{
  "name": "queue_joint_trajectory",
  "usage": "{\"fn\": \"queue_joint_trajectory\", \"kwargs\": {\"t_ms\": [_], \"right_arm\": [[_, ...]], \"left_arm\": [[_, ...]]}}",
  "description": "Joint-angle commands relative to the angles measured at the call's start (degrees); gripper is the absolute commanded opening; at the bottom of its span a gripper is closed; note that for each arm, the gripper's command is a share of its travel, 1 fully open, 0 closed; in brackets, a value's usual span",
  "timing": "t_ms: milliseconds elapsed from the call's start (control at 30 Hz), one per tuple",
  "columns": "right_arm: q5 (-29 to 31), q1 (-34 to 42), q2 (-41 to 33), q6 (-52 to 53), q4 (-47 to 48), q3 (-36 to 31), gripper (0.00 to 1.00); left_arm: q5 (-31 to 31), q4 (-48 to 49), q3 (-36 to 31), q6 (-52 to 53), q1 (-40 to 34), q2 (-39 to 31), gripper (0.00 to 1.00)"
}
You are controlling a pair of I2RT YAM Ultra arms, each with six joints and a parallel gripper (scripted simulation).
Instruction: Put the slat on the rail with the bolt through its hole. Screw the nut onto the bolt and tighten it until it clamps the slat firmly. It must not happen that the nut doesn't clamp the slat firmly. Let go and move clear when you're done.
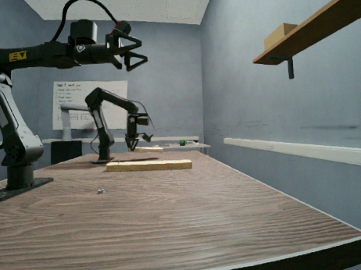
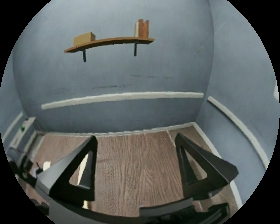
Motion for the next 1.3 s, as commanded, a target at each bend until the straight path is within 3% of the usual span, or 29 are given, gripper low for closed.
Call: {"fn": "queue_joint_trajectory", "kwargs": {"t_ms": [0,633,1267], "right_arm": [[-0.07,-0.21,-0.03,0.08,0.32,0.15,1.00],[-0.07,-0.21,-0.03,0.08,0.32,0.15,1.00],[-0.07,-0.21,-0.03,0.08,0.32,0.15,1.00]], "left_arm": [[0.32,-0.78,2.33,0.36,0.51,-2.13,0.72],[0.27,-0.16,2.46,-0.13,0.03,-1.55,0.72],[0.37,1.34,9.52,-13.13,-20.28,6.63,0.72]]}}
